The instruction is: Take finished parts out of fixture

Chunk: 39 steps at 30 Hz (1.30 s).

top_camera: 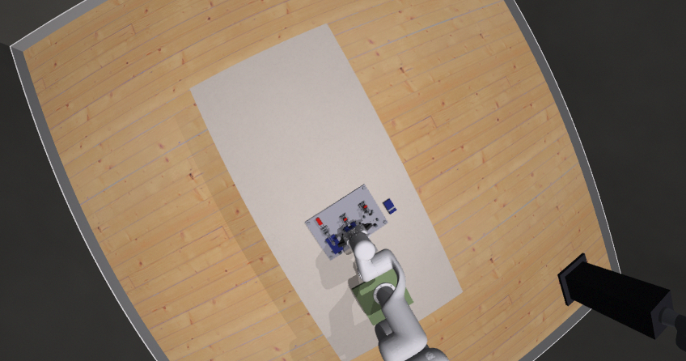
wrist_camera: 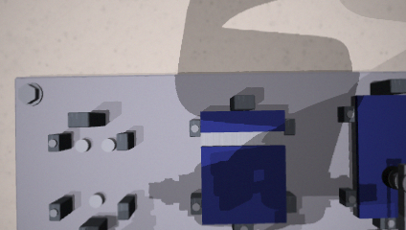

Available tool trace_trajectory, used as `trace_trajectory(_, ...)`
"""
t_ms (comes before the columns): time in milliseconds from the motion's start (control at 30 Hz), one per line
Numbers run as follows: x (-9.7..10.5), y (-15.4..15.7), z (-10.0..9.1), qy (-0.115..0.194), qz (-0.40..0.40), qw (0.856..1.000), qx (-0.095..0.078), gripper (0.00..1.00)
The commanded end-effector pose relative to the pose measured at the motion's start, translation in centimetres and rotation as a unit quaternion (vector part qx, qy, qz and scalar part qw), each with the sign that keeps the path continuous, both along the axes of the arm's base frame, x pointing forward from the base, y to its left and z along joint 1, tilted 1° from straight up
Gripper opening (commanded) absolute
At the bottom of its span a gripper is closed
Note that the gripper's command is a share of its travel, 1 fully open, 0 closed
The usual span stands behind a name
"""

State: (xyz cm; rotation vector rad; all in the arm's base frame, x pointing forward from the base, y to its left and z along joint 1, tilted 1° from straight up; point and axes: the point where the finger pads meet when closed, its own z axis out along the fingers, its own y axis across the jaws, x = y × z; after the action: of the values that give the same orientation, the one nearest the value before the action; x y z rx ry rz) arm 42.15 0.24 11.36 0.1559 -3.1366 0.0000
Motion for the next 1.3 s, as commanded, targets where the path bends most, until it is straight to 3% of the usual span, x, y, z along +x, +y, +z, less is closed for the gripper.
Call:
trace_trajectory(0,-1.3,-0.1,0.2,-0.003,0.0,1.0,0.0,1.0)
trace_trajectory(300,-2.9,-0.3,0.2,-0.003,0.0,1.0,0.0,1.0)
trace_trajectory(767,-3.1,-0.3,0.0,-0.003,0.0,1.0,0.0,1.0)
trace_trajectory(967,-3.1,-0.3,-0.6,-0.003,0.0,1.0,0.0,1.0)
trace_trajectory(1267,-3.1,-0.3,-2.9,-0.003,0.0,1.0,0.0,1.0)
